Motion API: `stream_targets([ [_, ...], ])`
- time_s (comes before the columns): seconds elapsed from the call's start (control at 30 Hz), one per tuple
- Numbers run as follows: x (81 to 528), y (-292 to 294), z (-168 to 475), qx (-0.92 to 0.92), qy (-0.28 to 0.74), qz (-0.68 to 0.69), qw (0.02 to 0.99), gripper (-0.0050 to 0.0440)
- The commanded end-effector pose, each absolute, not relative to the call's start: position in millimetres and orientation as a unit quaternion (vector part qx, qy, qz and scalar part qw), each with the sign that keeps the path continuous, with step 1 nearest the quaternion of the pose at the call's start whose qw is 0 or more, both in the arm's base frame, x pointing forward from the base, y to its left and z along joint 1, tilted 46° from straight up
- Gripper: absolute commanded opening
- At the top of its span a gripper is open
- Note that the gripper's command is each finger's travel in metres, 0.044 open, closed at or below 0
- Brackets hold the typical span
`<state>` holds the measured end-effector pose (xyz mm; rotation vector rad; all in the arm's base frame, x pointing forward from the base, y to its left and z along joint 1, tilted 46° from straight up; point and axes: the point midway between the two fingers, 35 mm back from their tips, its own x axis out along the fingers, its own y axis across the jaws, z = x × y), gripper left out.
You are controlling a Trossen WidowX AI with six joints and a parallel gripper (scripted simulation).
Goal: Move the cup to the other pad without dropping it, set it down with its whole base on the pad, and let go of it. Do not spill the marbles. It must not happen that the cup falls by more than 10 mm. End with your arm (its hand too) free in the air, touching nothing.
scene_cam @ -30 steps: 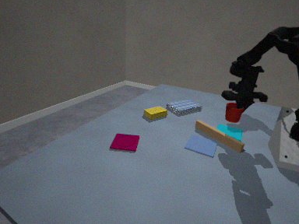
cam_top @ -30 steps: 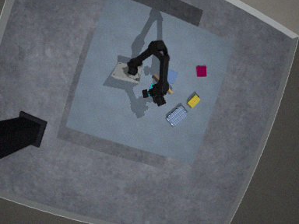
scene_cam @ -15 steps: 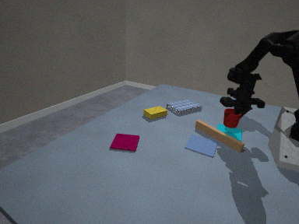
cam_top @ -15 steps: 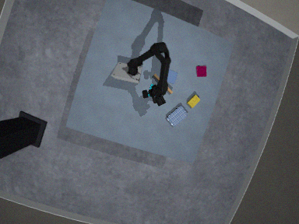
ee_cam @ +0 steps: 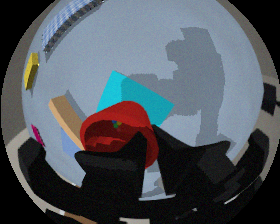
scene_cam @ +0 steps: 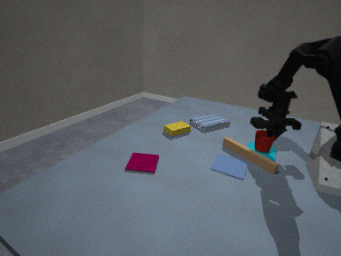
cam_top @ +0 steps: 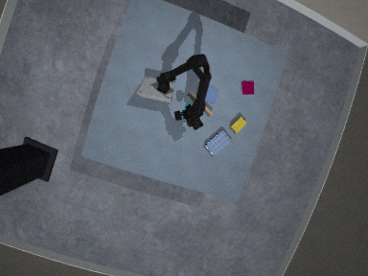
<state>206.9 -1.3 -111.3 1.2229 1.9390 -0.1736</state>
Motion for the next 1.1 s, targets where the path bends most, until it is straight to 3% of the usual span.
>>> stream_targets([
  [0.0, 211.5, -3.7, -109.4, 0.485, 0.766, -0.068, 0.417, 0.0000],
  [0.3, 211.5, -3.7, -109.4, 0.485, 0.766, -0.068, 0.417, 0.0000],
  [0.37, 211.5, -3.7, -109.4, 0.485, 0.766, -0.068, 0.417, 0.0048],
  [0.43, 211.5, -3.7, -109.4, 0.485, 0.766, -0.068, 0.417, 0.0048],
  [0.57, 211.5, -3.7, -109.4, 0.485, 0.766, -0.068, 0.417, 0.0128],
  [1.07, 214.2, -11.4, -102.4, 0.485, 0.766, -0.069, 0.416, 0.0128],
])
